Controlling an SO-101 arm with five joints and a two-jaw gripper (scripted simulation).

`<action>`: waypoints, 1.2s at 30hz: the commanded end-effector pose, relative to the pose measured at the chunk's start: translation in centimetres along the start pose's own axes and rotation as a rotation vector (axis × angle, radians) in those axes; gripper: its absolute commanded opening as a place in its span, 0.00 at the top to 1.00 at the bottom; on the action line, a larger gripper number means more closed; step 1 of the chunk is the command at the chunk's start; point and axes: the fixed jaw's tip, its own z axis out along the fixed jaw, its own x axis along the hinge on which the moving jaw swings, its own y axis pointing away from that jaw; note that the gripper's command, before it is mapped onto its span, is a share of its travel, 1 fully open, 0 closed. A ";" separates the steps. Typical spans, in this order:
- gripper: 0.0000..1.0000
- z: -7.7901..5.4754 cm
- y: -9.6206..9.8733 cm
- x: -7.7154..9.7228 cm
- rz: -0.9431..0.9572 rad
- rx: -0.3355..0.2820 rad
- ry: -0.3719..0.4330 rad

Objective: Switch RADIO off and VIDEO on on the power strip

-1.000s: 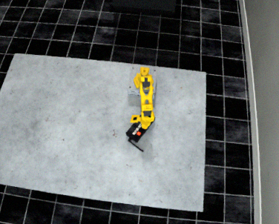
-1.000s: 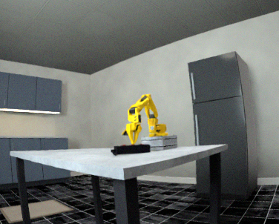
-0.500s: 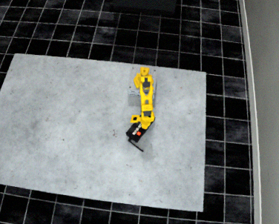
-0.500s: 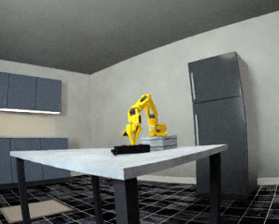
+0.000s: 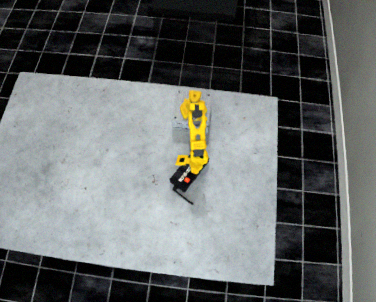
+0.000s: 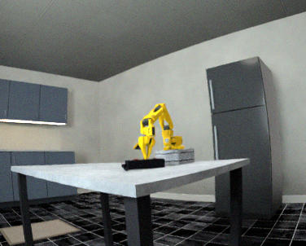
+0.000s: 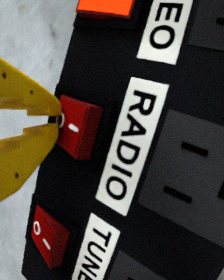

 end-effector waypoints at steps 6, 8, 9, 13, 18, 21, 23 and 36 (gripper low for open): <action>1.00 -0.1 -0.6 0.0 -0.013 0.045 -0.017; 1.00 -0.1 -0.6 0.0 -0.013 0.045 -0.017; 1.00 -0.2 -0.5 0.0 -0.013 0.045 -0.017; 1.00 -0.8 -0.4 0.0 -0.013 0.045 -0.017; 1.00 -1.3 -0.3 0.1 -0.013 0.045 -0.017; 1.00 -1.4 -0.3 0.1 -0.013 0.045 -0.017; 1.00 -1.4 -0.3 0.1 -0.013 0.045 -0.017; 1.00 -2.0 -0.1 -1.8 0.065 0.044 -0.019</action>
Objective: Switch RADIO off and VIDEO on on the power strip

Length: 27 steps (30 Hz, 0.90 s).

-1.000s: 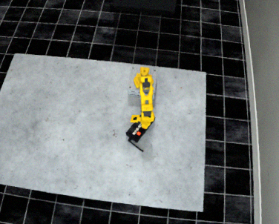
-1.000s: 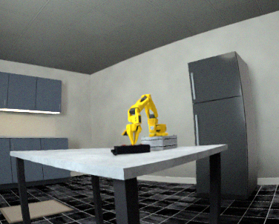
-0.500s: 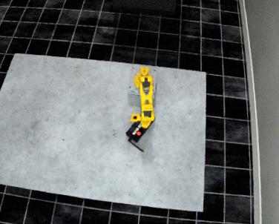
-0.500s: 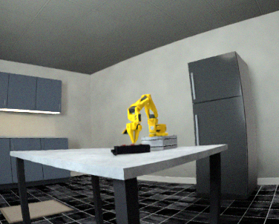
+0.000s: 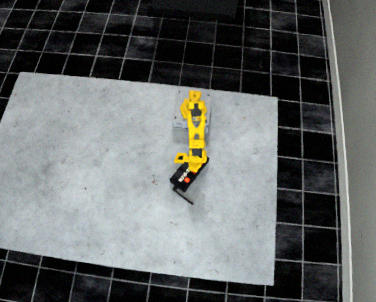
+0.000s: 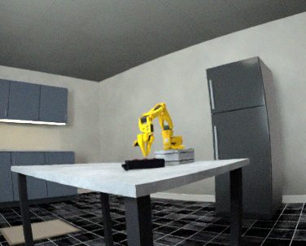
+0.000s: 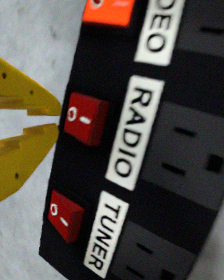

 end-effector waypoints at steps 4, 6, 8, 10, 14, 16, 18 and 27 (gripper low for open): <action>1.00 -1.2 0.2 -3.3 0.132 -0.003 0.002; 1.00 -1.2 0.2 -3.3 0.132 -0.003 0.002; 1.00 -1.6 0.1 -4.7 0.188 -0.003 0.002; 1.00 -1.9 -0.1 -6.1 0.250 -0.003 0.002; 1.00 -2.7 -0.8 -9.0 0.382 -0.002 0.002; 1.00 -3.0 -1.4 -10.4 0.449 -0.001 0.002; 1.00 -3.3 -2.0 -11.7 0.513 -0.001 0.002; 1.00 -4.0 -4.1 -14.8 0.690 0.000 0.002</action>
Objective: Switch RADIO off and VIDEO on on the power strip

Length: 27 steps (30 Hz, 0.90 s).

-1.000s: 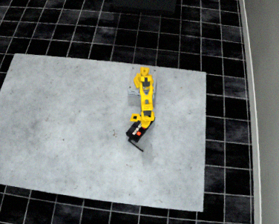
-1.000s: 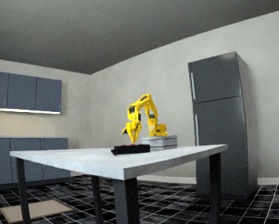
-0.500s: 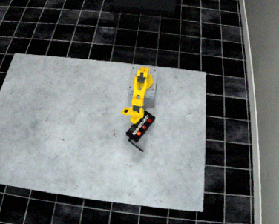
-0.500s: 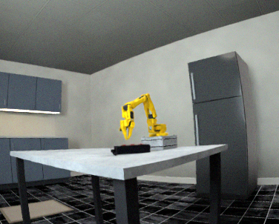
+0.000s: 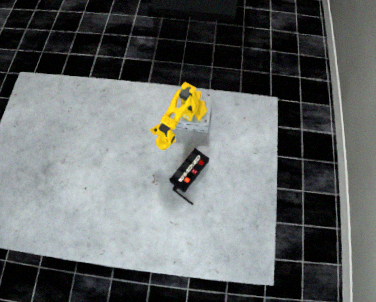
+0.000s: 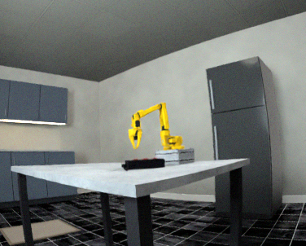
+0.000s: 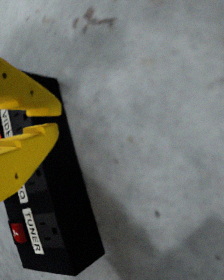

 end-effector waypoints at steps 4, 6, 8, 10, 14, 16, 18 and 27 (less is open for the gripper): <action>1.00 -0.7 -0.2 -2.6 0.119 -0.003 0.003; 1.00 -0.8 -0.2 -2.9 0.133 -0.003 0.003; 1.00 -0.8 -0.2 -3.1 0.141 -0.003 0.003; 1.00 -0.8 -0.2 -3.1 0.143 -0.003 0.003; 1.00 -0.8 -0.2 -3.1 0.143 -0.003 0.003; 1.00 -0.8 -0.2 -3.1 0.143 -0.003 0.003; 1.00 -0.8 -0.2 -3.1 0.143 -0.003 0.003; 1.00 -0.8 -0.2 -3.1 0.143 -0.003 0.003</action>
